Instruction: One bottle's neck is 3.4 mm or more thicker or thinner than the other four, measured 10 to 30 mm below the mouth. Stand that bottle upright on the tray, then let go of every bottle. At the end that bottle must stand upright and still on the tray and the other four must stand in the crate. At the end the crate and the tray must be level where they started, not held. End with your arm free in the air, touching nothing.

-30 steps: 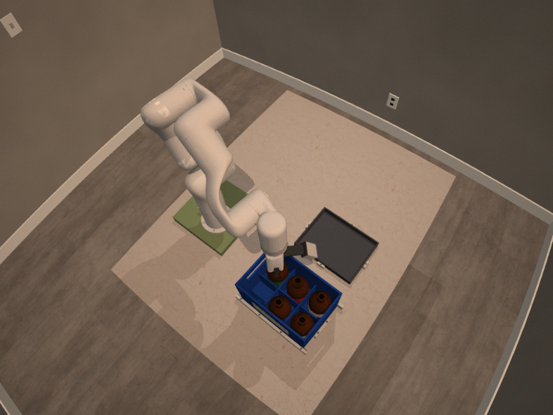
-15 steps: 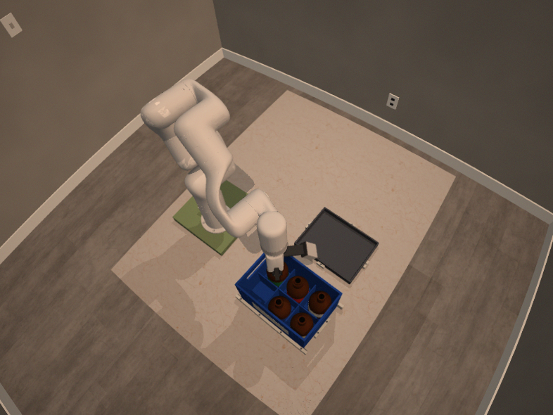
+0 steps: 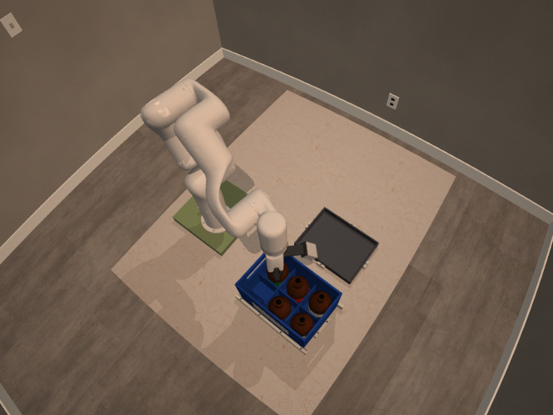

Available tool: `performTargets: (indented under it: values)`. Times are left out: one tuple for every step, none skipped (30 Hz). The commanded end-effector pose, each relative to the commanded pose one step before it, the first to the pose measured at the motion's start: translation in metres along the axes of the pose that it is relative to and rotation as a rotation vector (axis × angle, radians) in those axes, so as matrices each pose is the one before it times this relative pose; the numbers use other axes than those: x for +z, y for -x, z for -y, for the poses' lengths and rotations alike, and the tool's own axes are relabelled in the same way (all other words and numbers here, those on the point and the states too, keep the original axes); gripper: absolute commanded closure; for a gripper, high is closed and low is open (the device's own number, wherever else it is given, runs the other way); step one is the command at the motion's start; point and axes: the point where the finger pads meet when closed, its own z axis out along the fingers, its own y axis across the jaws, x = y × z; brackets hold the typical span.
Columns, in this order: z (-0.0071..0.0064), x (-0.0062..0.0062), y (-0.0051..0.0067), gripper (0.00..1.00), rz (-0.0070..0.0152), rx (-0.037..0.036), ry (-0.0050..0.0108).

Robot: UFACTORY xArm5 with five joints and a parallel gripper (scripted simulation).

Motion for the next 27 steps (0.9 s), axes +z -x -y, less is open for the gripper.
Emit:
performTargets:
  values:
    - [-0.00086, -0.00112, -0.00072, 0.35, -0.00219, 0.00001, 0.00259]
    - [0.0, 0.0, 0.0, 0.35, 0.0, 0.0, 0.0]
    - [0.0, 0.0, 0.0, 0.35, 0.0, 0.0, 0.0]
    - [0.0, 0.0, 0.0, 0.35, 0.0, 0.0, 0.0]
    - [0.0, 0.0, 0.0, 0.35, 0.0, 0.0, 0.0]
    - [0.0, 0.0, 0.0, 0.35, 0.0, 0.0, 0.0]
    - [0.0, 0.0, 0.0, 0.35, 0.0, 0.0, 0.0]
    - [0.0, 0.0, 0.0, 0.35, 0.0, 0.0, 0.0]
    - [0.0, 0.0, 0.0, 0.35, 0.0, 0.0, 0.0]
    - [0.0, -0.00001, 0.0, 0.35, 0.0, 0.0, 0.0]
    - [0.0, -0.00006, 0.0, 0.35, 0.0, 0.0, 0.0]
    - [0.0, -0.00015, 0.0, 0.35, 0.0, 0.0, 0.0]
    - [0.0, -0.00027, -0.00001, 0.35, 0.0, 0.0, 0.0]
    - [0.0, -0.00043, -0.00001, 0.35, -0.00001, 0.0, 0.00001]
    - [0.0, -0.00061, -0.00001, 0.35, -0.00001, 0.0, 0.00001]
    - [0.00001, -0.0008, -0.00002, 0.35, -0.00001, 0.0, 0.00001]
    - [0.00001, -0.00102, -0.00002, 0.35, -0.00001, 0.0, 0.00001]
    - [0.00002, -0.00124, -0.00002, 0.35, -0.00001, 0.0, 0.00002]
    - [0.00003, -0.00146, -0.00002, 0.35, -0.00002, 0.0, 0.00002]
    - [0.00004, -0.00169, -0.00002, 0.35, -0.00002, 0.0, 0.00002]
    - [0.00002, -0.00192, -0.00001, 0.35, -0.00001, 0.0, 0.00002]
    - [-0.00002, -0.00214, 0.0, 0.35, 0.0, 0.0, 0.0]
    - [-0.00001, -0.00235, 0.00001, 0.35, 0.0, 0.0, 0.0]
    - [0.0, 0.0, 0.0, 0.35, 0.0, 0.0, 0.0]
    - [0.0, 0.0, 0.0, 0.35, 0.0, 0.0, 0.0]
    - [0.0, -0.00255, 0.00003, 0.35, 0.0, 0.0, 0.0]
    - [0.0, -0.00274, 0.00003, 0.35, 0.0, 0.0, 0.0]
